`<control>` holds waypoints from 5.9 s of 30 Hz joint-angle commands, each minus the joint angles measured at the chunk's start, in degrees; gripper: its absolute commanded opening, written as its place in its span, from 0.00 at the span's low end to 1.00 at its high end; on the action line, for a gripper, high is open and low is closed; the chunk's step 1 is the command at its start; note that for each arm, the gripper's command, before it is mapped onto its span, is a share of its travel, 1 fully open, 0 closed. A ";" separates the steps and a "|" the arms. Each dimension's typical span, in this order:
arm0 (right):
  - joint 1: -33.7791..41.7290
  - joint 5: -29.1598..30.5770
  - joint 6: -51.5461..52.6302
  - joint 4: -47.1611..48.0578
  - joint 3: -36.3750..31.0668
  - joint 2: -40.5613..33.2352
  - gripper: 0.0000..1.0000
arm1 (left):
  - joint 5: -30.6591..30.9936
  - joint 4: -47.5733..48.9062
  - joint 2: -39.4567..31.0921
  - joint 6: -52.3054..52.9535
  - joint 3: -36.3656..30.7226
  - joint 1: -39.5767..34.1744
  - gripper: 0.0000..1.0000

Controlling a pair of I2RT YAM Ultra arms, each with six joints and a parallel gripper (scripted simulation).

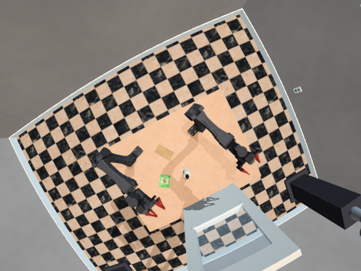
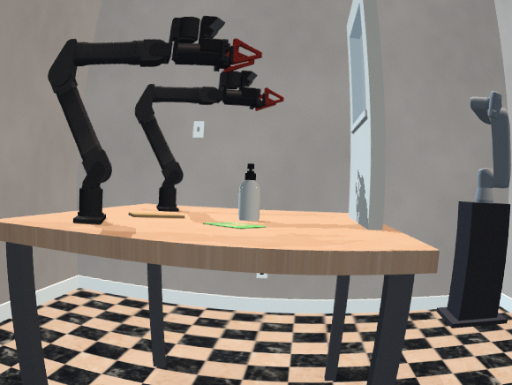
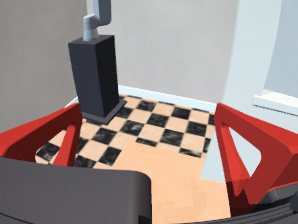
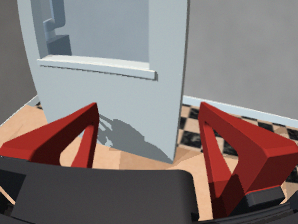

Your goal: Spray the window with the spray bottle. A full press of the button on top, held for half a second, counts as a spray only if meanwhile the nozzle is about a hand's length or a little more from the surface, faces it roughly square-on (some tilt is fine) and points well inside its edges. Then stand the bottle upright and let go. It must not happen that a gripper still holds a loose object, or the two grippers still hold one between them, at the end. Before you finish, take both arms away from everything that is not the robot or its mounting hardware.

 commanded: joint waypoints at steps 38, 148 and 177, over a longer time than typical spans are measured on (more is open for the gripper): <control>21.26 25.83 0.20 31.63 -10.15 18.42 0.74 | -0.36 0.89 -2.06 0.27 -0.16 -0.14 1.00; 41.26 46.68 0.09 89.82 -11.83 75.44 0.74 | -0.36 0.89 -2.06 0.27 -0.16 -0.14 1.00; 41.22 46.79 -0.31 88.66 -13.42 75.08 0.00 | -0.36 0.89 -2.06 0.27 -0.16 -0.14 1.00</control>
